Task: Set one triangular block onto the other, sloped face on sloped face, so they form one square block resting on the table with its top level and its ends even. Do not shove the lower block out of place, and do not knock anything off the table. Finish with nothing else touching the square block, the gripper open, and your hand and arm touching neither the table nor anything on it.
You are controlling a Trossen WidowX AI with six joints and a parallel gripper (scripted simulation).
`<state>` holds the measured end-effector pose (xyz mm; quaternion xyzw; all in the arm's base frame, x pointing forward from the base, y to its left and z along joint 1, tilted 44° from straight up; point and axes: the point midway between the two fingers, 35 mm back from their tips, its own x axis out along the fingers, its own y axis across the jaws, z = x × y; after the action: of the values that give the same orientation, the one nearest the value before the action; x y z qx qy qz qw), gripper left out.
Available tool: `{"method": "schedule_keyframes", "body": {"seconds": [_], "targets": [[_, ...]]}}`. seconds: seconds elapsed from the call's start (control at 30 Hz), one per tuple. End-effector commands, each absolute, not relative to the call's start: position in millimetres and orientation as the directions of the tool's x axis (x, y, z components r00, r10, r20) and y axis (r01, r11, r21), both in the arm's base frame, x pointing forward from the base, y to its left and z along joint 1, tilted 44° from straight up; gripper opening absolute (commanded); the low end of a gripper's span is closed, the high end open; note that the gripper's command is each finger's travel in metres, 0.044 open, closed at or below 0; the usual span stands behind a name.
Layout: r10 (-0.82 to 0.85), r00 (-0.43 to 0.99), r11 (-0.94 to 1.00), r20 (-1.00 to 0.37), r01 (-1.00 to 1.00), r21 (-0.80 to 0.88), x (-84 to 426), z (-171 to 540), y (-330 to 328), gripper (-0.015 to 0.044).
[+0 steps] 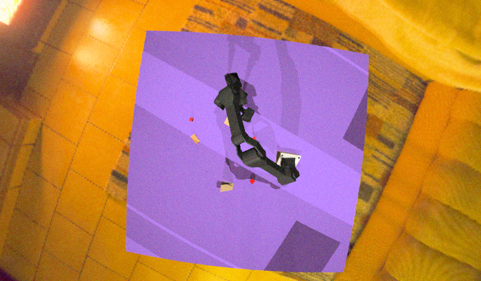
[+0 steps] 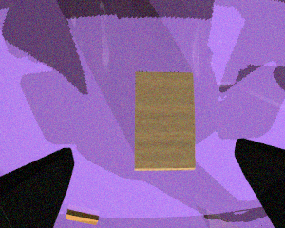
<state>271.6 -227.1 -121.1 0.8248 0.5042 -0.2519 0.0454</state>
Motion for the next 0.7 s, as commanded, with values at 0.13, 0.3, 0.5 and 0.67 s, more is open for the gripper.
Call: {"method": "schedule_keyframes", "body": {"seconds": [0.13,0.3,0.5,0.67], "targets": [[0.829,0.358,-0.485,-0.43,0.843,-0.233,281.1,-135.5,-194.6,0.044],[0.829,0.358,-0.485,-0.43,0.843,-0.233,281.0,-134.1,-192.9,0.044],[0.83,0.353,-0.48,-0.432,0.847,-0.23,280.5,-134.9,-193.8,0.0335],[0.83,0.353,-0.48,-0.432,0.847,-0.23,280.5,-134.9,-193.8,0.0204]]}}
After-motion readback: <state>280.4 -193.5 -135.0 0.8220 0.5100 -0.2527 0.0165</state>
